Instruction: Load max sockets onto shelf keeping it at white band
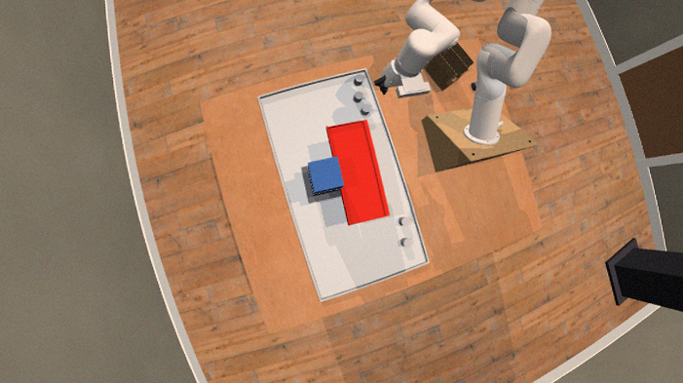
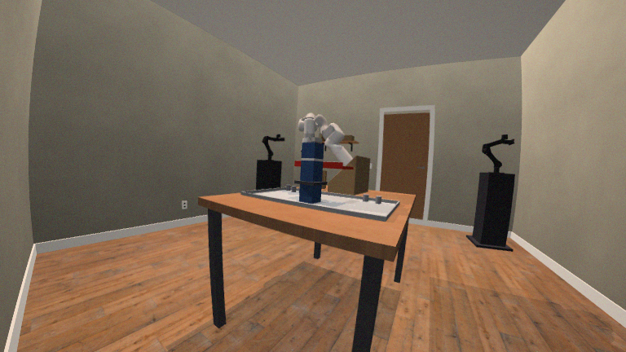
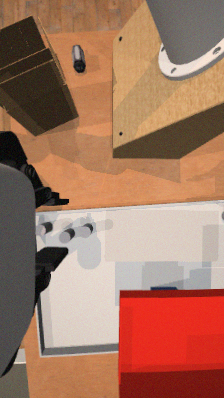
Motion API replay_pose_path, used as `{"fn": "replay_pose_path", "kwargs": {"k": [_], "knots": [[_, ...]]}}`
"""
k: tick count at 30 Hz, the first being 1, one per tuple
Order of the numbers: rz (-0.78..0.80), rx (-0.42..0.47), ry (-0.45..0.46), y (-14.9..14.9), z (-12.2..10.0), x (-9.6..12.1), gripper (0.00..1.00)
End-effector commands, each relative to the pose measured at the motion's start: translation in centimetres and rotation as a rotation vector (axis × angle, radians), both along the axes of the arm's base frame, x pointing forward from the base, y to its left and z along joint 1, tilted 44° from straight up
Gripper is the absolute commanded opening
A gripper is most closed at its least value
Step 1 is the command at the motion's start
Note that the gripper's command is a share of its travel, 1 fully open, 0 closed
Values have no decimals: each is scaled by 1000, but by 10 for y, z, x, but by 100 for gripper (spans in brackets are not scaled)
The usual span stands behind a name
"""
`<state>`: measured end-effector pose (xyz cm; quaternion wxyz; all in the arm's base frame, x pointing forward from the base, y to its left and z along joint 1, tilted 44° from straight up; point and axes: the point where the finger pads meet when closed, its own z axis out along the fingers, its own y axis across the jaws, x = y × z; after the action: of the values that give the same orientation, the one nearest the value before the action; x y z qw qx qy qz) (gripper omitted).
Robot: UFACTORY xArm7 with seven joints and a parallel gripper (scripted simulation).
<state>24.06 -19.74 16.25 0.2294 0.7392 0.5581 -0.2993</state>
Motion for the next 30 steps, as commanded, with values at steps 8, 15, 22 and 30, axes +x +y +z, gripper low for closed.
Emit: {"fn": "replay_pose_path", "kwargs": {"k": [8, 15, 22, 30], "knots": [[2, -4, -4, -65, -55, 27, 61], [2, -4, -4, -80, -69, 32, 61], [2, -4, -4, -83, -72, 33, 61], [2, -4, -4, -84, -72, 33, 61]]}}
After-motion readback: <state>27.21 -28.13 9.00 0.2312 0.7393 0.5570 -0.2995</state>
